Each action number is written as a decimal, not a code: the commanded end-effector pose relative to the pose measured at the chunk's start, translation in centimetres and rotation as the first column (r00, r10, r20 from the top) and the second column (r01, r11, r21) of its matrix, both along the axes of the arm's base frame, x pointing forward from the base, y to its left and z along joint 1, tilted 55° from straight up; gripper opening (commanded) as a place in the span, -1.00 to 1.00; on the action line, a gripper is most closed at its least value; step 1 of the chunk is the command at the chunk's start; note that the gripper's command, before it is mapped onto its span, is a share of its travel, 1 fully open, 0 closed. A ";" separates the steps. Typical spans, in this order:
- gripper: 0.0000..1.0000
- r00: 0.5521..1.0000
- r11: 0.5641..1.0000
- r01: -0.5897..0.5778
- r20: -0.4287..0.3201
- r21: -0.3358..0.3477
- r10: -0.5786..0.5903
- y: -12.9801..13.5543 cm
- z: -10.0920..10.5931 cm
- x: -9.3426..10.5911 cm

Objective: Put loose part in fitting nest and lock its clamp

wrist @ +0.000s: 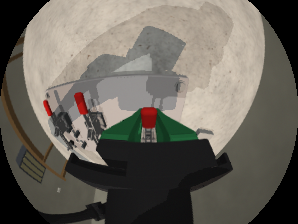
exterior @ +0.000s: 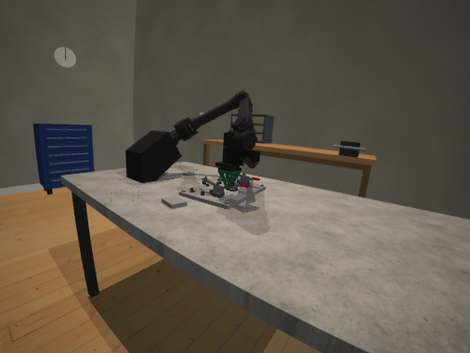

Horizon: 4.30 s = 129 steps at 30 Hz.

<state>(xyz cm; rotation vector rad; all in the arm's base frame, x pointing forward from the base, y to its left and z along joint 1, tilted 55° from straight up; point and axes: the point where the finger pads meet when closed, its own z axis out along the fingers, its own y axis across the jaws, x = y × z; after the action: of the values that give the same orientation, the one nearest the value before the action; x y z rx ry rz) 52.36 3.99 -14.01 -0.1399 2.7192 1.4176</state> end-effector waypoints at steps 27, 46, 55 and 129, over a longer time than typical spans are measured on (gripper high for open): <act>-1.00 1.000 1.000 0.016 0.004 -0.004 -0.016 -2.8 1.4 -3.0; -1.00 1.000 1.000 0.016 0.004 -0.004 -0.016 -2.8 1.3 -3.8; -1.00 1.000 1.000 0.016 0.004 -0.004 -0.016 -2.8 1.3 -3.9; -1.00 1.000 1.000 0.016 0.005 -0.004 -0.016 -2.8 1.2 -4.5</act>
<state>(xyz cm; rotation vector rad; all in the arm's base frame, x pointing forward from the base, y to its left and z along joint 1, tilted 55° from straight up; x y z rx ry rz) 48.67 2.63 -13.53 -0.1558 2.7143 1.4153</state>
